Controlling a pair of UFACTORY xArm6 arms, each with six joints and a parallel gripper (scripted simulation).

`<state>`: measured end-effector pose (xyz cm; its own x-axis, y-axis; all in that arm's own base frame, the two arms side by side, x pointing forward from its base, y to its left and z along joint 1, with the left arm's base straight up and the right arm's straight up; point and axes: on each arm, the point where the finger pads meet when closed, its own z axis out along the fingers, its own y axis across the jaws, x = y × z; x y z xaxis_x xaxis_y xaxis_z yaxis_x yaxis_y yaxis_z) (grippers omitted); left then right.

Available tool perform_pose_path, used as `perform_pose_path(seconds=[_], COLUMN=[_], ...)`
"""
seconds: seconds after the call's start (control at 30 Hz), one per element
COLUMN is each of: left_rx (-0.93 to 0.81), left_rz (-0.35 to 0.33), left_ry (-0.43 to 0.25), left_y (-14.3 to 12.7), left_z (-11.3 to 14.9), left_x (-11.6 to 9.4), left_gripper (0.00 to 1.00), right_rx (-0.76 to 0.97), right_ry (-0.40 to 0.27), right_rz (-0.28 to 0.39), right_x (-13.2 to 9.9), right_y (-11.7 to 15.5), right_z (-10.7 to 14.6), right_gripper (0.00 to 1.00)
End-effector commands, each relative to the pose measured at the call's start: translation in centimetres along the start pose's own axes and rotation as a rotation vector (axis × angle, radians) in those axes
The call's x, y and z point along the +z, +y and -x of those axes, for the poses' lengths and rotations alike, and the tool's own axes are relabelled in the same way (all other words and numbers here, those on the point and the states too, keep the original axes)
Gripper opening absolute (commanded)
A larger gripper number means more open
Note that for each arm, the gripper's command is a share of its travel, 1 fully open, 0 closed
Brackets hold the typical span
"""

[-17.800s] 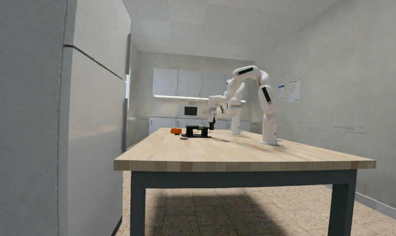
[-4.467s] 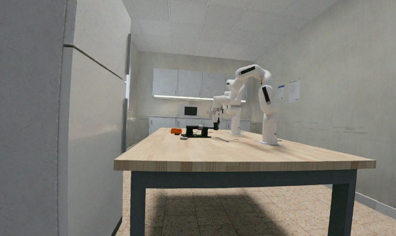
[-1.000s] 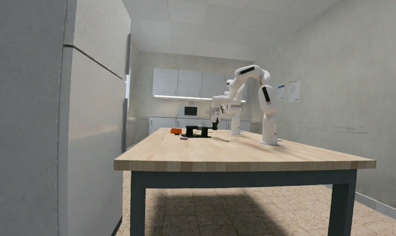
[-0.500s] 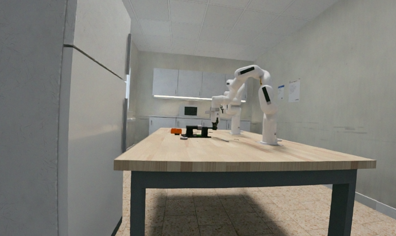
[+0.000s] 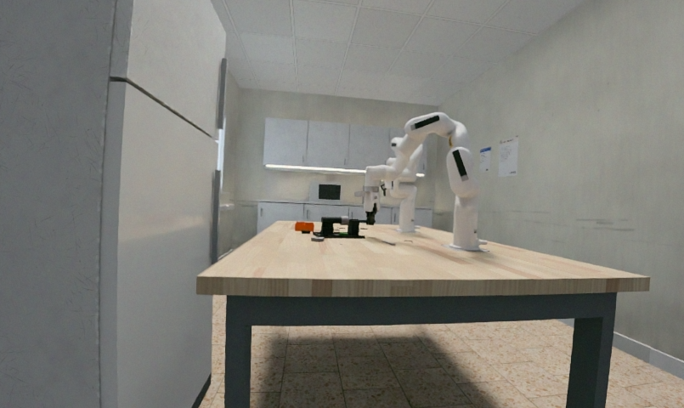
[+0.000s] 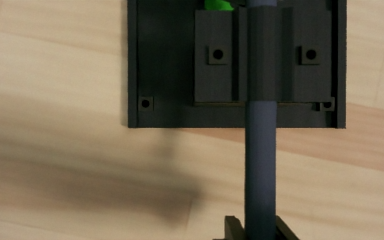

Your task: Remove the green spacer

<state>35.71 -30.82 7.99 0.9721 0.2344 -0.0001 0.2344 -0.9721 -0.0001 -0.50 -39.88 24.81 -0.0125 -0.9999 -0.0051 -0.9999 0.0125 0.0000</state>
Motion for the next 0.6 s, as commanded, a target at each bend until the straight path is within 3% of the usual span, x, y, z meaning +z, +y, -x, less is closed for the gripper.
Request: perform_pose_path(seconds=[0.0,0.57], left_rx=[0.000,0.000], left_rz=[0.003,0.003], left_ry=[0.002,0.002], left_y=[0.10,0.10], left_z=[-0.09,-0.97], left_x=[-0.14,-0.15], left_gripper=[0.00,0.00], right_rx=[0.000,0.000], right_ry=[0.005,0.005], right_rz=[0.000,0.000], right_x=[-0.19,-0.19], right_y=[0.00,0.00], right_z=[-0.11,-0.11], right_gripper=[1.00,1.00])
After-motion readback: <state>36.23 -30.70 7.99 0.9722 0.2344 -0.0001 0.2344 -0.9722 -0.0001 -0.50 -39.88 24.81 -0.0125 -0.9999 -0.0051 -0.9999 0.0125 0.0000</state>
